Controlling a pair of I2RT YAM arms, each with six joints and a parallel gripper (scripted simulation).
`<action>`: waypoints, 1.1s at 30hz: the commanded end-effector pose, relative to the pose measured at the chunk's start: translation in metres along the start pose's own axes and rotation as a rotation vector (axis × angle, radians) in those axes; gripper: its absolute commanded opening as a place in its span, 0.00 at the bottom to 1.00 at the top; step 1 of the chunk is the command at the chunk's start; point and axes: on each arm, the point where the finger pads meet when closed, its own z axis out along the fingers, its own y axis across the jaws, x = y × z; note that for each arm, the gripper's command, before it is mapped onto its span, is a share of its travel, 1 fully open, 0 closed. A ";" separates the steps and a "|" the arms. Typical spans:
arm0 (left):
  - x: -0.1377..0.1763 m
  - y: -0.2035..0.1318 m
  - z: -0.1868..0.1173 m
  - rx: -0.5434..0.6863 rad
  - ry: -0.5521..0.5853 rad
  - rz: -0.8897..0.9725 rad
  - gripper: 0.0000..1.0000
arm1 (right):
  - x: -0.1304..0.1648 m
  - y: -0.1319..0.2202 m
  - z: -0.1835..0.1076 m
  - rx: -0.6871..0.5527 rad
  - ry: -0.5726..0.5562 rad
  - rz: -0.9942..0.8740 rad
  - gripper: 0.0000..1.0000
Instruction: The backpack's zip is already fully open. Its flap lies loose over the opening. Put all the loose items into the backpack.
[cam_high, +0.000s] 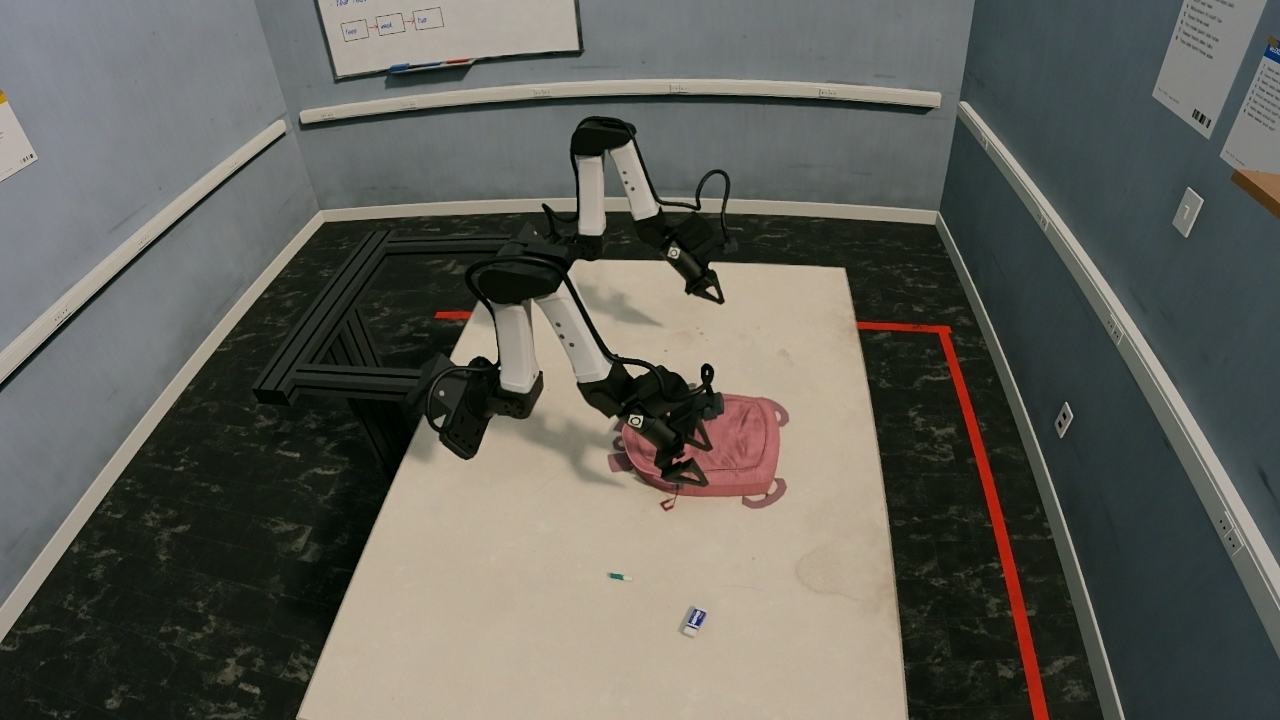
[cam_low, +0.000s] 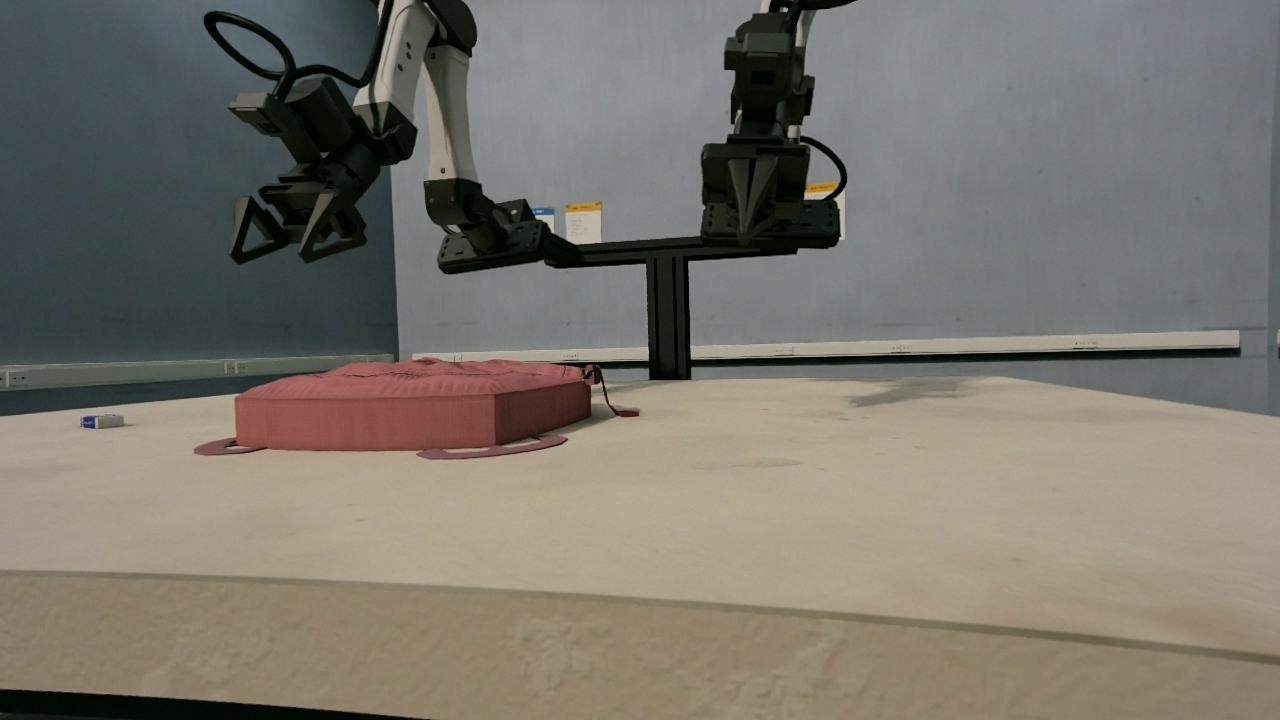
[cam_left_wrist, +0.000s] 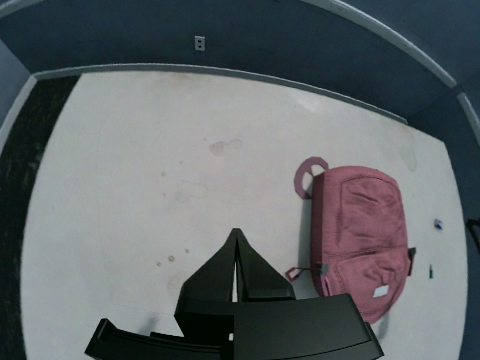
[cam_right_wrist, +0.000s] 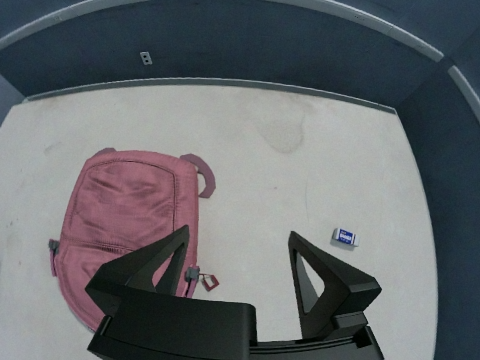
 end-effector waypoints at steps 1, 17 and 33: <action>-0.002 -0.004 -0.009 -0.085 -0.044 -0.106 0.00 | -0.024 0.010 -0.003 -0.052 -0.065 0.023 0.90; 0.063 -0.075 -0.028 -0.099 0.024 -0.396 0.00 | -0.010 0.004 -0.006 -0.038 -0.043 0.021 0.90; 0.115 -0.150 -0.050 -0.108 0.057 -0.710 0.00 | -0.009 0.003 -0.004 -0.036 -0.034 0.015 0.90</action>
